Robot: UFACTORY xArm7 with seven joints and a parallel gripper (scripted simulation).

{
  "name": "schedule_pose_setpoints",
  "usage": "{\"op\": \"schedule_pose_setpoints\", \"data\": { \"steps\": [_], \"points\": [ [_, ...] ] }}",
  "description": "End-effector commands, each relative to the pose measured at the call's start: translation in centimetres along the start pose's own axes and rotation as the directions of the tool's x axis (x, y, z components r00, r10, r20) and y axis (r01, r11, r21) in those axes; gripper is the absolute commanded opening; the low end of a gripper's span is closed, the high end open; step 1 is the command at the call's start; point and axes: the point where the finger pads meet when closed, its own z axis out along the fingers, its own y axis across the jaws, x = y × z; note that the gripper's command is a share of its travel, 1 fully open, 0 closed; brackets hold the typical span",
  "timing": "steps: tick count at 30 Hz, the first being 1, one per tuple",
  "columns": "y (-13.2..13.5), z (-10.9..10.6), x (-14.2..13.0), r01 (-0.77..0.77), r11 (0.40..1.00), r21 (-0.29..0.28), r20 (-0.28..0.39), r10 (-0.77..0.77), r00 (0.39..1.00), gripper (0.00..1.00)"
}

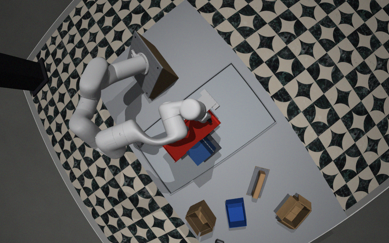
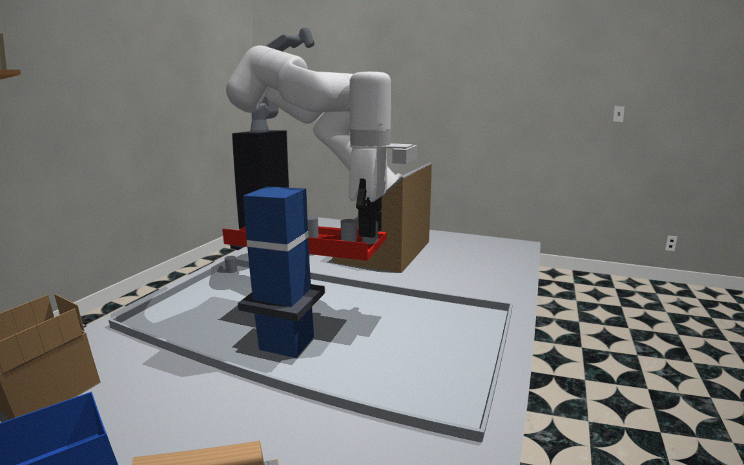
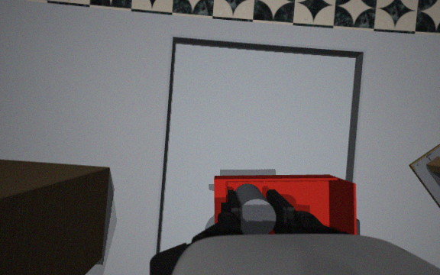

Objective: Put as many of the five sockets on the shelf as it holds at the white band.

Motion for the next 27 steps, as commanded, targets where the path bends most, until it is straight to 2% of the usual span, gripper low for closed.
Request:
{"op": "schedule_pose_setpoints", "data": {
  "steps": [1,6,7,27],
  "points": [
    [0.09,-0.23,0.10,0.000,1.000,-0.004,-0.003,0.000,1.000,0.00],
    [0.09,-0.22,0.10,0.000,1.000,-0.004,-0.003,0.000,1.000,0.00],
    [0.09,-0.22,0.10,0.000,1.000,-0.004,-0.003,0.000,1.000,0.52],
    [0.09,-0.22,0.10,0.000,1.000,-0.004,-0.003,0.000,1.000,0.52]
  ]
}}
